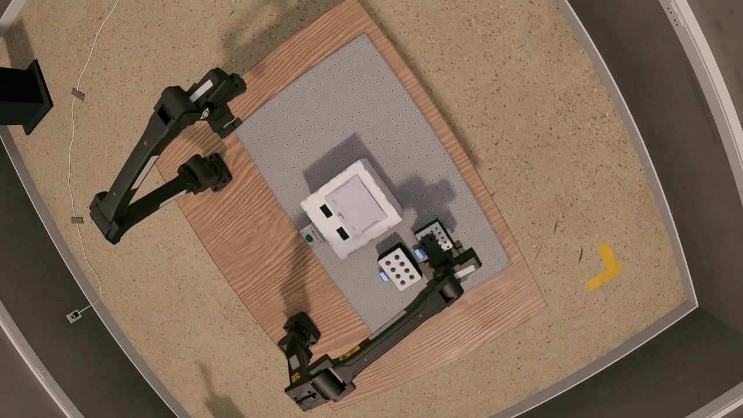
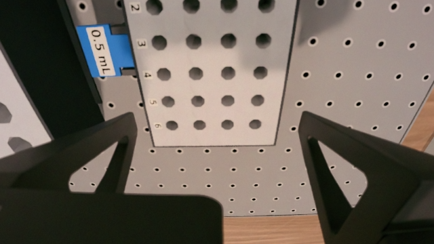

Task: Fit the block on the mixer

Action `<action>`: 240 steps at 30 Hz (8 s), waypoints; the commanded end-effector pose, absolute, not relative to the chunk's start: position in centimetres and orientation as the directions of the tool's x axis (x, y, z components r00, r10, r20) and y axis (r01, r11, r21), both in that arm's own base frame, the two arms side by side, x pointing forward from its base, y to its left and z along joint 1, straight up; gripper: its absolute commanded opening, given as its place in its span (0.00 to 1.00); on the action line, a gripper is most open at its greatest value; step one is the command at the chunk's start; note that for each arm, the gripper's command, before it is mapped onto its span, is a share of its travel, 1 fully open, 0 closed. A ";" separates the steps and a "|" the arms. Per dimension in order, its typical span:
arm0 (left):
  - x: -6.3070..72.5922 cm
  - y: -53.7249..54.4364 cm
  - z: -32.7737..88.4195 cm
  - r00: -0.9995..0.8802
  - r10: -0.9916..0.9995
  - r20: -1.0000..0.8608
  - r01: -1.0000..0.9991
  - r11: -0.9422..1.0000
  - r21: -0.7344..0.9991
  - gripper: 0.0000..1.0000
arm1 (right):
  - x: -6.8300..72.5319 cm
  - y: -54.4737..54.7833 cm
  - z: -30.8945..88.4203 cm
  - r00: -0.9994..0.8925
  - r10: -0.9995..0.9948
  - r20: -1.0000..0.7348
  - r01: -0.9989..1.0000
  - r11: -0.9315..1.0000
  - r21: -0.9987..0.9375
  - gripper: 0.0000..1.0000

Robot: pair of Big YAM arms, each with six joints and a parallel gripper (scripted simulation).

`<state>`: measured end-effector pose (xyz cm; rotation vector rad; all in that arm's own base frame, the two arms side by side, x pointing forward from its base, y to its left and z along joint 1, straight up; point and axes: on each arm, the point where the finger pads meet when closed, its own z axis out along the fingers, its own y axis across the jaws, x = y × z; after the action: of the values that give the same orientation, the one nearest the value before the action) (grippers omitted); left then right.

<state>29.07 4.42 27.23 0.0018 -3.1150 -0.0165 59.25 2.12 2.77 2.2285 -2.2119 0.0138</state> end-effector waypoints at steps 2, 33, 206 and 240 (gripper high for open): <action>29.9 4.9 28.2 -1.000 -0.009 0.009 -0.009 1.000 0.015 1.00 | 60.2 1.2 5.8 -0.016 -1.000 0.004 -0.998 0.016 -0.054 1.00; 29.6 5.0 27.8 -1.000 -0.010 0.022 -0.010 1.000 0.014 1.00 | 61.7 1.4 7.0 -0.011 -1.000 0.003 -0.996 0.011 -0.092 1.00; 29.3 4.8 27.8 -1.000 -0.003 0.017 -0.003 1.000 0.012 1.00 | 60.7 1.1 3.3 -0.003 -1.000 0.007 -0.998 0.003 -0.067 0.00; 29.5 4.7 28.2 -1.000 -0.003 0.003 -0.003 1.000 0.014 1.00 | 62.5 1.3 7.2 0.000 -1.000 0.002 -0.990 -0.001 -0.138 0.00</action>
<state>29.01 4.45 27.22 0.0026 -3.1133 -0.0162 58.60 1.74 -0.45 2.2147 -2.2039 -0.0096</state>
